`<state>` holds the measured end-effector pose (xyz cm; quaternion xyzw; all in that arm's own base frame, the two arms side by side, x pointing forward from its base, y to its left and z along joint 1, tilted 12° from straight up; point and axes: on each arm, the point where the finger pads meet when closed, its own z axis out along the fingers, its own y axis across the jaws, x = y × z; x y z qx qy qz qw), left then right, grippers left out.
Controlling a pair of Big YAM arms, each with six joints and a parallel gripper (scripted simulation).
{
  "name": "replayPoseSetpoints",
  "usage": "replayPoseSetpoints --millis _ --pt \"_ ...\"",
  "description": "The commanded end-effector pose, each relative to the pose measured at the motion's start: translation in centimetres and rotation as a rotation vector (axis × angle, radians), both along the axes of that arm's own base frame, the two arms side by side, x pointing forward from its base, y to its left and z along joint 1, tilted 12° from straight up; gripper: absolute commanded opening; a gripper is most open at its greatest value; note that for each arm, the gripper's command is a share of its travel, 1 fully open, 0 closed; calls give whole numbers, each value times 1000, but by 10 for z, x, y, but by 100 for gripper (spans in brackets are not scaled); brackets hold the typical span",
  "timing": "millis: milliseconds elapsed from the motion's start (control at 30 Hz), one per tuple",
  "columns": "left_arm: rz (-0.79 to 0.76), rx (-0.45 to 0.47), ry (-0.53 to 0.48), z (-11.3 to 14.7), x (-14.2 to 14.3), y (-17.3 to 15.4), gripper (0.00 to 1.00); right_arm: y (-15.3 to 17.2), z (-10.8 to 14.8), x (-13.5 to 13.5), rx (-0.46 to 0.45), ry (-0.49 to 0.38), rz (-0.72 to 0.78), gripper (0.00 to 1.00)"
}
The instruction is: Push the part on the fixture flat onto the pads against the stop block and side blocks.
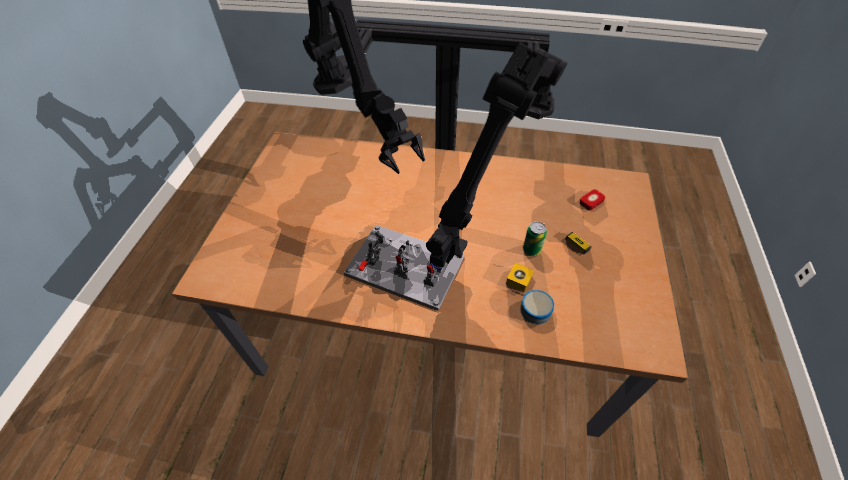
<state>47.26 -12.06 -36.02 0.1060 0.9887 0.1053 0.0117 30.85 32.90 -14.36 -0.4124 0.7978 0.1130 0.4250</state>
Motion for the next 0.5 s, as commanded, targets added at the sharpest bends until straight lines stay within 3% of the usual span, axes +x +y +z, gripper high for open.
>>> replayPoseSetpoints --millis 0,300,467 --pt "-13 -1 -6 -14 5 1 0 2 0 2 5 -4 2 100" --pt "-5 3 4 -31 -3 12 0 2 0 2 5 -4 2 100" --pt "-2 -4 -18 -21 7 9 0 2 0 2 5 -4 2 100"
